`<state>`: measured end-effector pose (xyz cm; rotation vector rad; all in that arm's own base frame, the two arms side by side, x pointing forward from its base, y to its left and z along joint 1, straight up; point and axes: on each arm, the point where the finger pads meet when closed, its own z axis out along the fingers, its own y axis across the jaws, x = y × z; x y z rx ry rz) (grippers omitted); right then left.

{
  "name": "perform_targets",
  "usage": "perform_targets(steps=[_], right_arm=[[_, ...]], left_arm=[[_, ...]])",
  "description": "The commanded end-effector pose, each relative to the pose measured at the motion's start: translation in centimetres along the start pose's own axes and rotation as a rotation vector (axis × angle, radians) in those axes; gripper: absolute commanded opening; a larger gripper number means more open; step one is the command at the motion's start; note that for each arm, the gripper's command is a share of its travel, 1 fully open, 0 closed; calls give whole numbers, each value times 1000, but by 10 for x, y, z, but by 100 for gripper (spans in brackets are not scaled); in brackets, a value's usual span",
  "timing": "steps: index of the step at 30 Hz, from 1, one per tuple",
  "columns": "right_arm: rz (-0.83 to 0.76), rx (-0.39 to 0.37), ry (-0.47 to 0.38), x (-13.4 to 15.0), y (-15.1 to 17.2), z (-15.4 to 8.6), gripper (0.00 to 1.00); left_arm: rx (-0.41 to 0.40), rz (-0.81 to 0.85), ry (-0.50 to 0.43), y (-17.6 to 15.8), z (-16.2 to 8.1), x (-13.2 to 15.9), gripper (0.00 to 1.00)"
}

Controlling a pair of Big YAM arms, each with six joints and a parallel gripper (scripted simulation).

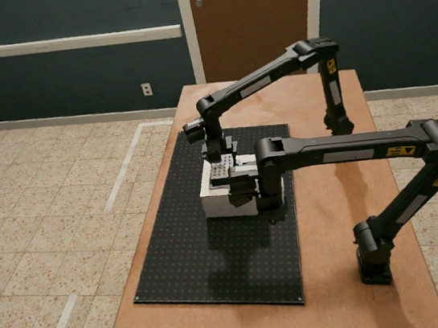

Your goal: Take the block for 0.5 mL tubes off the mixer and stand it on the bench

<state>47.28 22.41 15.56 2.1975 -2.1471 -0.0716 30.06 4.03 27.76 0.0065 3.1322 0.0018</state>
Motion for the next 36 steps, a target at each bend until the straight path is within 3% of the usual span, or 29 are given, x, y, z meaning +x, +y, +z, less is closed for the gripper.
perform_targets(steps=[1, 30, 36], right_arm=[[-46, 88, -47, -5, -7, -52, 0], [-21, 121, -53, -2, -18, -61, 0], [-21, 121, -52, -3, -18, -60, 0]], left_arm=[[-10, 2, -70, 3, -25, -10, 0], [-13, 4, -95, 3, -35, -15, 0], [-9, 4, -73, 3, -26, -11, 0]])
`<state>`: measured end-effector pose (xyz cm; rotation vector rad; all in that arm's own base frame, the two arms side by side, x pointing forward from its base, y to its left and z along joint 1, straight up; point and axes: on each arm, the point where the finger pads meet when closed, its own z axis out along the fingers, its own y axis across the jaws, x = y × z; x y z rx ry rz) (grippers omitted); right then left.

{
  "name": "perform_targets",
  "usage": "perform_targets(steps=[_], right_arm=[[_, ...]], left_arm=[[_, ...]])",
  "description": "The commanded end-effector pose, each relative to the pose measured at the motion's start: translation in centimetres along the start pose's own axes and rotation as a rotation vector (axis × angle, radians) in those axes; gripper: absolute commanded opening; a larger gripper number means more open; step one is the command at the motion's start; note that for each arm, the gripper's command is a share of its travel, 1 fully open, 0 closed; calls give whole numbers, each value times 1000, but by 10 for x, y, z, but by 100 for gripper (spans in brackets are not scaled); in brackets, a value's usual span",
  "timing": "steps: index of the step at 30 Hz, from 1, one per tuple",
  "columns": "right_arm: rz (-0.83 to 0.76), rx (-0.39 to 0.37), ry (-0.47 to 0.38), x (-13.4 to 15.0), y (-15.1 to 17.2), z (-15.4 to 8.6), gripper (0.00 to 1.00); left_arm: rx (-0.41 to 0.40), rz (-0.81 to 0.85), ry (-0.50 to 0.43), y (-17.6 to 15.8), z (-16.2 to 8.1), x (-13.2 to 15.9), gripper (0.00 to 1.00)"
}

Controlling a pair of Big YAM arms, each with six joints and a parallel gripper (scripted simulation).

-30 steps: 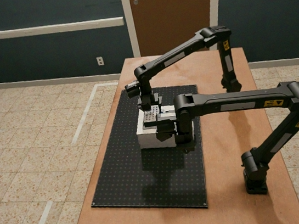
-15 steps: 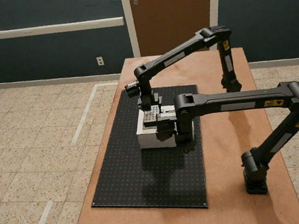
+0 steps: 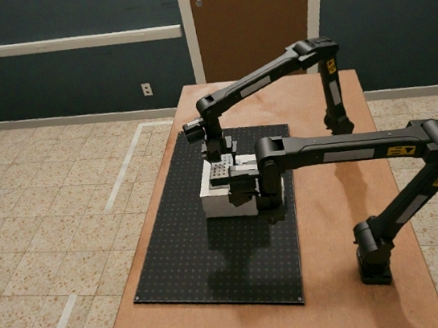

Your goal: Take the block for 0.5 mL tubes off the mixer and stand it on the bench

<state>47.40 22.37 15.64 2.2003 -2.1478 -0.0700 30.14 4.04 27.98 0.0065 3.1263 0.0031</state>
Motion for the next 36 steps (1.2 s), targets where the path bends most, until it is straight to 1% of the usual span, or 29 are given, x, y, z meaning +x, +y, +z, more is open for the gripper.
perform_targets(steps=[1, 15, 21, 24, 36], right_arm=[[-20, 118, -51, -3, -17, -59, 0], [-20, 116, -50, -4, -17, -59, 0], [-20, 115, -49, -4, -17, -58, 0], [-20, 114, -49, -4, -17, -58, 0], [-20, 112, -48, -4, -17, -57, 0]], left_arm=[[-8, 4, -63, 2, -22, -10, 0], [-1, 5, -16, 1, -3, 0, 0], [0, 6, -10, 1, -1, 1, 0], [0, 6, -11, 1, -1, 1, 0], [-7, 7, -60, 2, -20, -10, 0]])
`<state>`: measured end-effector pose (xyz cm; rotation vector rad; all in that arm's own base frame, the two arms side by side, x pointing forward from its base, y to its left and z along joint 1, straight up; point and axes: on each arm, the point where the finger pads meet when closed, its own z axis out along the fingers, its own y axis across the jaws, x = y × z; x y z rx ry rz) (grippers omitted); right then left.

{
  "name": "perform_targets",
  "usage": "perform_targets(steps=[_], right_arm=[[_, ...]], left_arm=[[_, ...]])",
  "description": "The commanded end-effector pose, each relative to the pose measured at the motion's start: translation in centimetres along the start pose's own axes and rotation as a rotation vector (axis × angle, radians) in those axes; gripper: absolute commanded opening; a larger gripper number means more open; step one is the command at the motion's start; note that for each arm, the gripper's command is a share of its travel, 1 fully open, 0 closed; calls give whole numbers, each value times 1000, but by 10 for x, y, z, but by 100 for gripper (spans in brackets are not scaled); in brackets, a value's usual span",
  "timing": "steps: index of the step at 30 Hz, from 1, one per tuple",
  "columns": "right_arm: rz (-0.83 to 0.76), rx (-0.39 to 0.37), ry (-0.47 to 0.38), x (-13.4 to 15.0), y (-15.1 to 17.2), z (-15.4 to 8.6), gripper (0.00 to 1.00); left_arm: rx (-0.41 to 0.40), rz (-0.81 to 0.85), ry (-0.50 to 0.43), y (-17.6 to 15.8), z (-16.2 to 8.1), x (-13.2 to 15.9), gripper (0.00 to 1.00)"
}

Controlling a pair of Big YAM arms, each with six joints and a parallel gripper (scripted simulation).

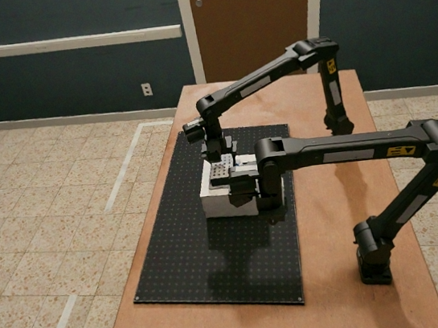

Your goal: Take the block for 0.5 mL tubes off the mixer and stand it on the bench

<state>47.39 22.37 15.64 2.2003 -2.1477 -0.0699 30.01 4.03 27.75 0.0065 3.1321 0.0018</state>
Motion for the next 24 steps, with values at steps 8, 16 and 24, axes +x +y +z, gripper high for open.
perform_targets(steps=[8, 16, 24], right_arm=[[-19, 111, -47, -4, -16, -57, 0], [-19, 110, -46, -5, -16, -56, 0], [-19, 109, -45, -5, -16, -56, 0]], left_arm=[[-9, 7, -74, 2, -26, -13, 0], [-10, 8, -82, 3, -29, -15, 0], [-10, 8, -88, 3, -31, -17, 0]])
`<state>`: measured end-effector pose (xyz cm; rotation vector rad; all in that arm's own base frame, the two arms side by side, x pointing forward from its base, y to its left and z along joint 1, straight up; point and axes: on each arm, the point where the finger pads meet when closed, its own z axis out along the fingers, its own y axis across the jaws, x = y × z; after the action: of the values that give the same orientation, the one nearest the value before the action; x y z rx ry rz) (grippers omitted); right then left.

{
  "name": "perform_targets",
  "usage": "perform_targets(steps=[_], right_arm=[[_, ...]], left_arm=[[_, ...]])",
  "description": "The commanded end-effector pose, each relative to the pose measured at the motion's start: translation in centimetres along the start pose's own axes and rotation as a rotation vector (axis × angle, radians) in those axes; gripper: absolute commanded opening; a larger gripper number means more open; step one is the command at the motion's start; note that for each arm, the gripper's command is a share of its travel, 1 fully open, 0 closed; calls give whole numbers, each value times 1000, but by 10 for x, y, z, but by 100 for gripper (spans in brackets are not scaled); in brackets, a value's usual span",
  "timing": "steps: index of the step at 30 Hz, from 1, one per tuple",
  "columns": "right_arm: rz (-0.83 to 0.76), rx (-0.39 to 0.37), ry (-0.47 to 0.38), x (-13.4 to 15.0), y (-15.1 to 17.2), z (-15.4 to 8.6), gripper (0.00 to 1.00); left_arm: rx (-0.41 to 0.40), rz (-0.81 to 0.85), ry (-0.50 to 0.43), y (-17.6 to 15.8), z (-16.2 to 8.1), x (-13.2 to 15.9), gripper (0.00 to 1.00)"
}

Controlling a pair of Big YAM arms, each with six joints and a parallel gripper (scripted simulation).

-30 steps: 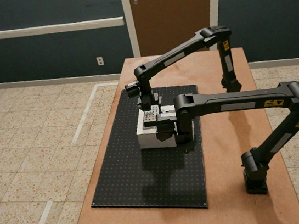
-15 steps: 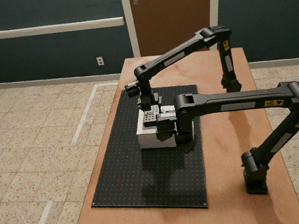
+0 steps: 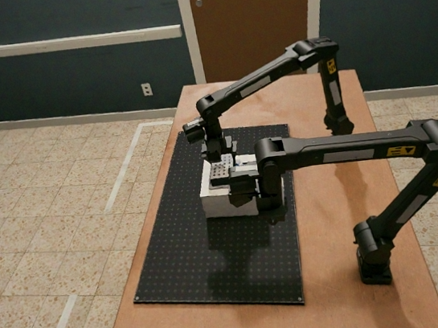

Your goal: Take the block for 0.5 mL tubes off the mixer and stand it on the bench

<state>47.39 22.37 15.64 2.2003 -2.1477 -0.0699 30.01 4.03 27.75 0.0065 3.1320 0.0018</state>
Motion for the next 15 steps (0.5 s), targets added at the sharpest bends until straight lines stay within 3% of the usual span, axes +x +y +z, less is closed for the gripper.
perform_targets(steps=[1, 15], right_arm=[[-19, 108, -45, -5, -16, -56, 0], [-19, 106, -44, -5, -16, -55, 0]], left_arm=[[-10, 9, -89, 3, -31, -17, 0], [-7, 9, -67, 2, -22, -13, 0]])
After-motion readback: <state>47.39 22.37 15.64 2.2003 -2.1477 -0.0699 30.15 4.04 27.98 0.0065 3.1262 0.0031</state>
